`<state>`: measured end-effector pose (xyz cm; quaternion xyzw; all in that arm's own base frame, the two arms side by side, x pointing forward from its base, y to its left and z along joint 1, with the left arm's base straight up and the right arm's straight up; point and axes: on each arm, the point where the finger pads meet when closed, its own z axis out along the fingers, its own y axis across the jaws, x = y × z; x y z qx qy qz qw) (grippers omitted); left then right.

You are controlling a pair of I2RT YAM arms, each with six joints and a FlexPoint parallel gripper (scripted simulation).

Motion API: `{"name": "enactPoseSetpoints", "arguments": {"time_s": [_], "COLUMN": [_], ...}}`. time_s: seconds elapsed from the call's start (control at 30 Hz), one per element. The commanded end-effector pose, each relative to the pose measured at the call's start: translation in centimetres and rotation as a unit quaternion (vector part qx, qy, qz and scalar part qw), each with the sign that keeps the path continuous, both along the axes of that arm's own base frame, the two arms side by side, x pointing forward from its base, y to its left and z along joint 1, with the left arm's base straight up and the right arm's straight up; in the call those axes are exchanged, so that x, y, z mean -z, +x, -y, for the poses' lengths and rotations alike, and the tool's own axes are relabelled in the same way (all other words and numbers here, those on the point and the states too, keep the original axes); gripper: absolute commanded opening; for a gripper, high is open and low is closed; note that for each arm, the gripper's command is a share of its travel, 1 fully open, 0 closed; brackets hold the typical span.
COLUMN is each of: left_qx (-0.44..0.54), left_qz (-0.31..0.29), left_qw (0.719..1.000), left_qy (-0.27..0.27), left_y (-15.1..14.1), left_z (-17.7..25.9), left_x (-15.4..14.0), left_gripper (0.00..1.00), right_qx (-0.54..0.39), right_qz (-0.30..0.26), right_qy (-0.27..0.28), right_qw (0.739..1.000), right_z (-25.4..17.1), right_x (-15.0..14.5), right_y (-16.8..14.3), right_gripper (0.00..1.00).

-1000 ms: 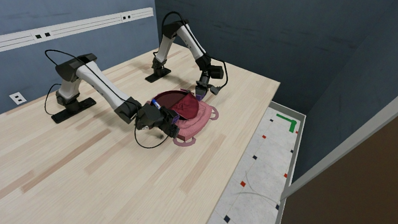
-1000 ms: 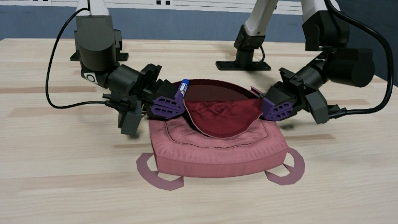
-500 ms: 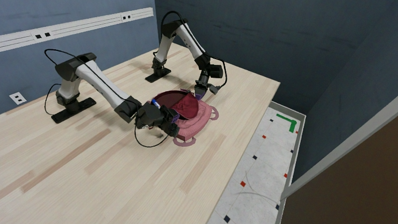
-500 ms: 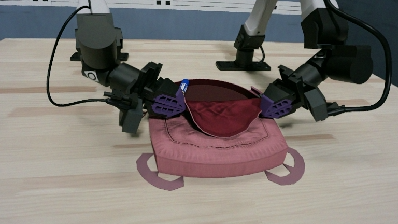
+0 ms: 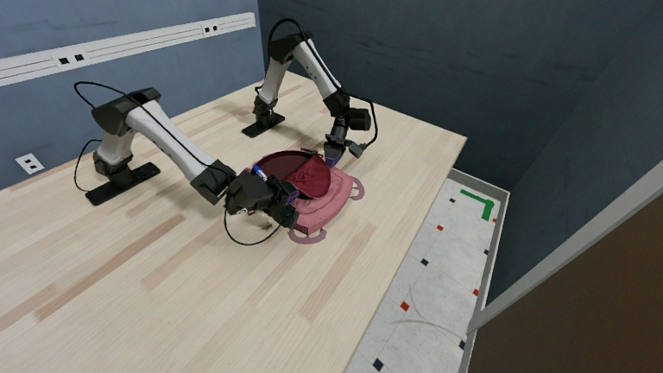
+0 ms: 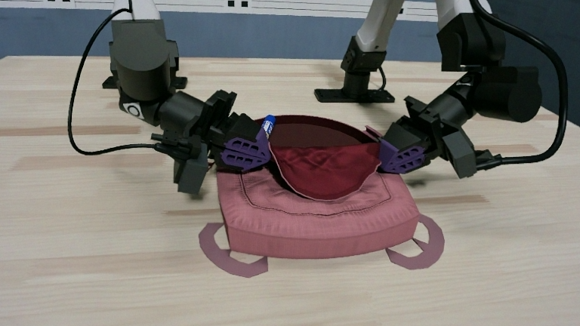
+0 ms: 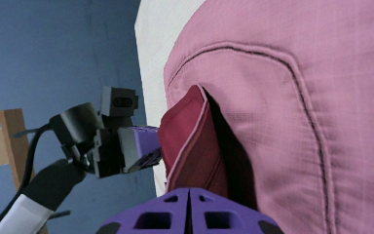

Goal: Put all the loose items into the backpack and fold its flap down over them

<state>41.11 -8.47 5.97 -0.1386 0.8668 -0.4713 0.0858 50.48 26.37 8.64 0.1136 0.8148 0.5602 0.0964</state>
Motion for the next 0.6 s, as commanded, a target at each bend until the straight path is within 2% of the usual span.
{"name": "enactPoseSetpoints", "arguments": {"time_s": [0.0,0.57], "left_qx": [0.028,0.025], "left_qz": [-0.005,-0.008], "left_qw": [0.999,1.000], "left_qy": [-0.017,-0.014], "left_y": [-1.16,-1.07], "left_z": [2.62,2.41], "left_x": [-0.90,-0.49], "left_gripper": [0.00,0.00], "right_qx": [-0.021,-0.030], "right_qz": [-0.022,-0.018], "right_qy": [-0.008,-0.005], "right_qw": [1.000,0.999], "right_z": [-2.58,-1.72], "right_x": [1.13,1.00], "right_y": [-1.18,-0.71], "right_gripper": [0.00,0.00]}}
